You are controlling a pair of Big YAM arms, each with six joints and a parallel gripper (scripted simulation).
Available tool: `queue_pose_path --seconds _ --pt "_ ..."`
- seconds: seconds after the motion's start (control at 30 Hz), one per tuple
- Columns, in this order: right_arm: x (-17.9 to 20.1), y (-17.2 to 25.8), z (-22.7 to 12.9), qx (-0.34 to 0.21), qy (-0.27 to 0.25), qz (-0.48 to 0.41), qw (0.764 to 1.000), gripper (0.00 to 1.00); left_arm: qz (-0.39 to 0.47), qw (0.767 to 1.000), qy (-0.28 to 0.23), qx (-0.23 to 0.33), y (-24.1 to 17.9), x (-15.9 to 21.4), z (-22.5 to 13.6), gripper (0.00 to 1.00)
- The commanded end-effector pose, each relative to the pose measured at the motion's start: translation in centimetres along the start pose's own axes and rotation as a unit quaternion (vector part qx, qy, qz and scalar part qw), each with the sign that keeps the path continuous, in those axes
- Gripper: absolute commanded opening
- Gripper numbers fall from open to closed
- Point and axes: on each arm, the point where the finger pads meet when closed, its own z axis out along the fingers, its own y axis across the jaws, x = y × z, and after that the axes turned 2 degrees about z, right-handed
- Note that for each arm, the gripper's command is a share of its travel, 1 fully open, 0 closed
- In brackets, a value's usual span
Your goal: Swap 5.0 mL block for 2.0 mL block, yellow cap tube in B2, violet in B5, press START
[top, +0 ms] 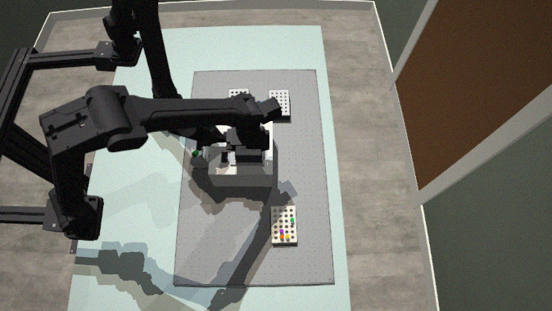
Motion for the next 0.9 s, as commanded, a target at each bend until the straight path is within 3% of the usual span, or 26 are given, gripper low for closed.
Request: queue_pose_path --seconds 0.0,0.87 --pt "-1.37 1.11 -0.54 -0.011 -0.003 -0.026 1.0 0.0 -0.004 1.0 -0.001 -0.007 0.29 -0.21 1.18 0.0" --pt "-1.46 1.15 -0.62 -0.012 -0.004 -0.026 1.0 0.0 0.003 1.0 0.006 -0.009 0.43 0.11 1.06 0.0"
